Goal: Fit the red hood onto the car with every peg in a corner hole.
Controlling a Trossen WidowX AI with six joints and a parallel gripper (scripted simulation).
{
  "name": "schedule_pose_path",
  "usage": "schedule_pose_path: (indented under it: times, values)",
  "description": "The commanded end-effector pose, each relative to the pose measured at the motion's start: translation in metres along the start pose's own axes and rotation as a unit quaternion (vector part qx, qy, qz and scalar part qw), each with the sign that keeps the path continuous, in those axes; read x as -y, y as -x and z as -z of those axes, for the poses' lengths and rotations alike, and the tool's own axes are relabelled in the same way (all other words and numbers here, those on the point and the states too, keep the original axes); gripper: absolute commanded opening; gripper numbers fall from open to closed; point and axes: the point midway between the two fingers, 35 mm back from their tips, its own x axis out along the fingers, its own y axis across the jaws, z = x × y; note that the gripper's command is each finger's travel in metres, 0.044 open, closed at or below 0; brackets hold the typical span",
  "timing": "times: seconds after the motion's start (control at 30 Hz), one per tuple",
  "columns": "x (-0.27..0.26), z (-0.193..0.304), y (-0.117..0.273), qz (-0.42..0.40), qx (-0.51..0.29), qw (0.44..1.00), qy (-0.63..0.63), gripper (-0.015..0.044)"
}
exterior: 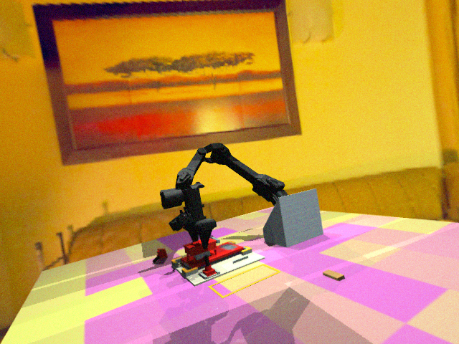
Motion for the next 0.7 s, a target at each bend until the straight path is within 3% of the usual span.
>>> schedule_pose_path:
  times: [0.0, 0.67]
  values:
    - [0.0003, 0.0002, -0.0018, 0.002, -0.001, 1.0, 0.002, 0.0]
    - [0.0004, 0.0003, -0.0099, 0.002, -0.001, 1.0, 0.002, 0.0]
